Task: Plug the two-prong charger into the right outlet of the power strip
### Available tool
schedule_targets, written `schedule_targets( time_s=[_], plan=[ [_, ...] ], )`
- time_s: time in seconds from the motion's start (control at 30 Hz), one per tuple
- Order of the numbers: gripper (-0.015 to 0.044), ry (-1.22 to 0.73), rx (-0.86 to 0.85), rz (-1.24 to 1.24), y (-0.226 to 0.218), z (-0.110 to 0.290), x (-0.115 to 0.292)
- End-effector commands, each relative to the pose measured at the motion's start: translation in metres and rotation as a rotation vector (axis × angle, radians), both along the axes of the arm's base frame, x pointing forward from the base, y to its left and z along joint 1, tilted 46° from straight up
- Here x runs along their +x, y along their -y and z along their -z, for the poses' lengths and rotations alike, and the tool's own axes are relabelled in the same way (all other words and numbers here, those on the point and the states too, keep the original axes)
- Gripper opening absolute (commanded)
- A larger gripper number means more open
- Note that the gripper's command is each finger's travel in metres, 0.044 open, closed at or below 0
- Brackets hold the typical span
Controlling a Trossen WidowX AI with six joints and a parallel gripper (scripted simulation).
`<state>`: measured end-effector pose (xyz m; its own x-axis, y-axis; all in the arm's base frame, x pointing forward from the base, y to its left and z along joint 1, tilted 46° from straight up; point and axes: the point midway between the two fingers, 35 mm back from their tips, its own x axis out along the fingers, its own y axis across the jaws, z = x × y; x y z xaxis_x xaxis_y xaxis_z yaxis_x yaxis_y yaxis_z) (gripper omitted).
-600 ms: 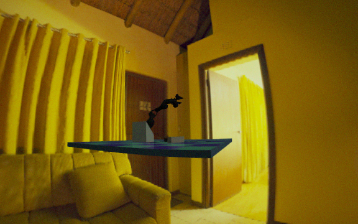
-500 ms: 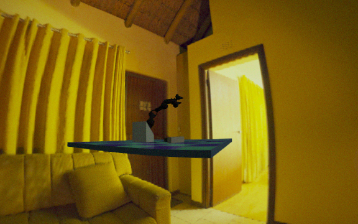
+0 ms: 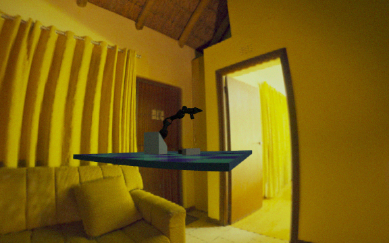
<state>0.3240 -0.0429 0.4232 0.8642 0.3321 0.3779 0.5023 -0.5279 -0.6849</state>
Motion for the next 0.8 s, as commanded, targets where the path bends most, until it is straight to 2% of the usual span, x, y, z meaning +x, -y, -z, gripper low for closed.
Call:
schedule_targets(
  time_s=[0.0, 0.37, 0.77],
  plan=[
    [0.0440, -0.161, 0.143, -0.057, 0.001, 0.028, 0.018],
    [0.0440, -0.577, 0.529, -0.146, -0.003, 0.106, 0.049],
    [0.0440, -1.012, 0.954, -0.147, -0.021, 0.190, 0.056]
  ],
)
